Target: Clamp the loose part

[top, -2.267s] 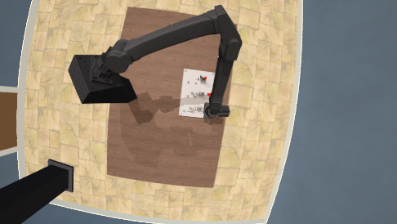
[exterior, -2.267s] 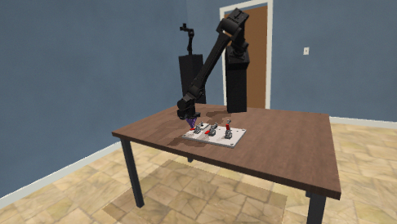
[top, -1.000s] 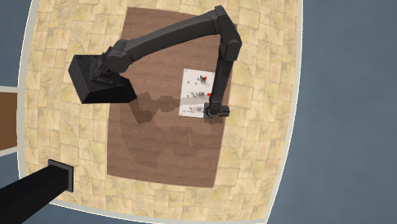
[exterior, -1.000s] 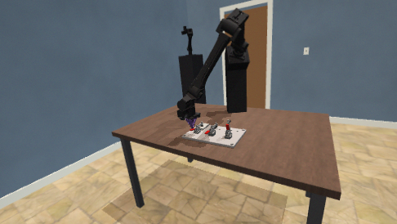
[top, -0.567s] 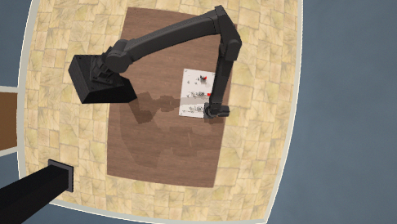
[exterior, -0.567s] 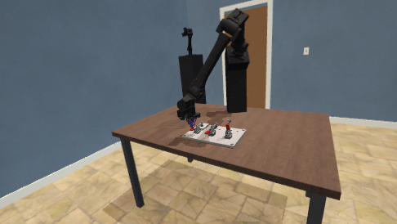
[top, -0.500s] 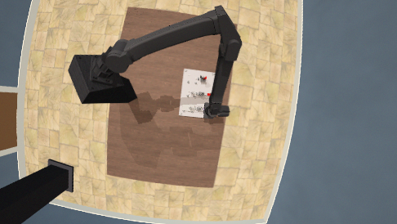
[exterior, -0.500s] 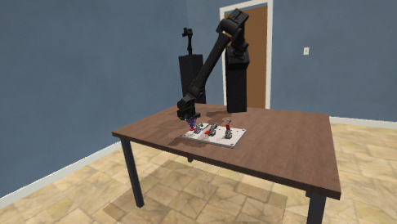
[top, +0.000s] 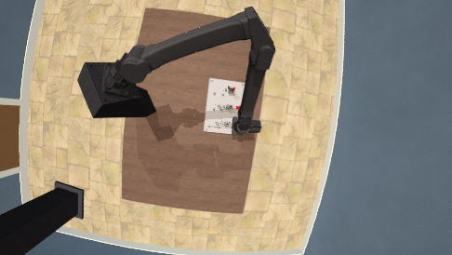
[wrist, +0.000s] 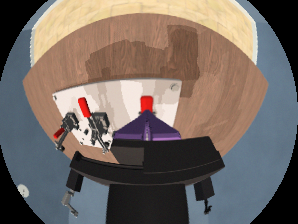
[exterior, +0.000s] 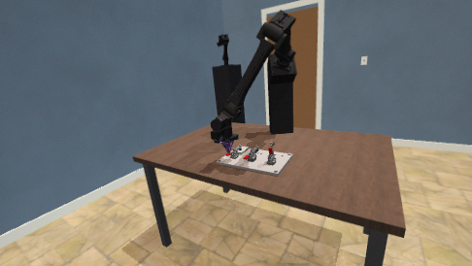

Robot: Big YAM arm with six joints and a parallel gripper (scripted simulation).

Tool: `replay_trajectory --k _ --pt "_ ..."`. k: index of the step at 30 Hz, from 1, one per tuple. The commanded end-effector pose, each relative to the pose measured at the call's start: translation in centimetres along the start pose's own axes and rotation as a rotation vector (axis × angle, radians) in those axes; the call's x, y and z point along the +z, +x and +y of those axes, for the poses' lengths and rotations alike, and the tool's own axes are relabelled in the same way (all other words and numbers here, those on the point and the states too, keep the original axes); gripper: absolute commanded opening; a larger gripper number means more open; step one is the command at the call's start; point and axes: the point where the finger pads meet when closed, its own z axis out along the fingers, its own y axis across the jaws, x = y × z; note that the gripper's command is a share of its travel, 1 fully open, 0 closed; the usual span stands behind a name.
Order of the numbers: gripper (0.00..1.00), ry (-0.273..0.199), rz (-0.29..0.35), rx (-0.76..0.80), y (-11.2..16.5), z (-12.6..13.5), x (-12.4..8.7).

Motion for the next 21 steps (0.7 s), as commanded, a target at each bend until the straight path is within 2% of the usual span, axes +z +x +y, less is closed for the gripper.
replay_trajectory --k 1,21 --pt "0.00 -0.009 -0.028 -0.019 -1.5 1.2 0.1" --pt "0.00 -0.009 -0.017 -0.013 -0.9 1.0 0.8"
